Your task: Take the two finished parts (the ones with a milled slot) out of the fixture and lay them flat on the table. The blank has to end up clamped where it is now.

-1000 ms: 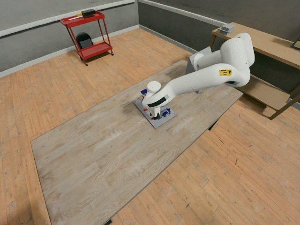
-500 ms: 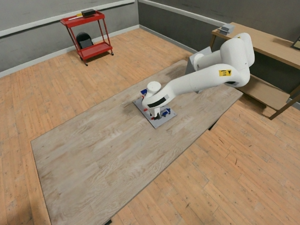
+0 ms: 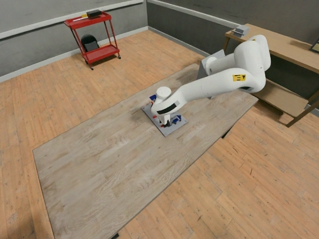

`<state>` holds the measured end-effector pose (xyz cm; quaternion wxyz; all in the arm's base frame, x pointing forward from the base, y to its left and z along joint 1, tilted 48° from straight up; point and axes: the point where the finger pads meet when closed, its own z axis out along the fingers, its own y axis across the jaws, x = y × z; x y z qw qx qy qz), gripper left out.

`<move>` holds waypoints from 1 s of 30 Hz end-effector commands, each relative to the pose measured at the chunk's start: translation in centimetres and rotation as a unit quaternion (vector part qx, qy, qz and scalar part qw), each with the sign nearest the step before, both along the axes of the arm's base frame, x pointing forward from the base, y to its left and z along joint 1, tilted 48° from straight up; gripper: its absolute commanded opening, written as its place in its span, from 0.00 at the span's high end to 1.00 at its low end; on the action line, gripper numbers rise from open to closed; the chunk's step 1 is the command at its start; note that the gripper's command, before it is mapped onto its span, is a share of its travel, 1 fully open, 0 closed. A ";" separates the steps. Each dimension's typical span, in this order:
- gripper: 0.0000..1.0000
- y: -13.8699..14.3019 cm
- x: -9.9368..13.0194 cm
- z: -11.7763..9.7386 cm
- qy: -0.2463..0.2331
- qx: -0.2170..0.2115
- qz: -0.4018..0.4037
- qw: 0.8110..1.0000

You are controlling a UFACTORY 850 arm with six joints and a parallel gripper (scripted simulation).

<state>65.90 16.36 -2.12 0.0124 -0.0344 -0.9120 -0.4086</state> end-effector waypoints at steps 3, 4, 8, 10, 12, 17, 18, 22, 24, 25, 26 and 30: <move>0.52 0.6 0.1 -0.5 -0.001 0.000 0.000 1.000; 0.52 0.6 0.1 -0.5 -0.001 0.000 0.000 1.000; 0.52 1.1 0.1 -0.9 -0.001 0.000 0.000 1.000; 0.52 1.4 0.1 -1.2 -0.001 0.000 0.000 1.000; 0.52 1.6 0.2 -1.4 -0.001 0.000 0.000 1.000; 0.52 1.9 0.2 -1.7 -0.001 0.000 0.000 1.000; 0.52 1.9 0.2 -1.7 -0.001 0.000 0.000 1.000; 0.52 1.9 0.2 -1.7 -0.001 0.000 0.000 1.000; 0.52 1.9 0.2 -1.7 -0.001 0.000 0.000 1.000; 0.52 1.9 0.2 -1.7 -0.001 0.000 0.000 1.000; 0.52 1.9 0.2 -1.7 -0.001 0.000 0.000 1.000; 0.52 1.9 0.2 -1.7 -0.001 0.000 0.000 1.000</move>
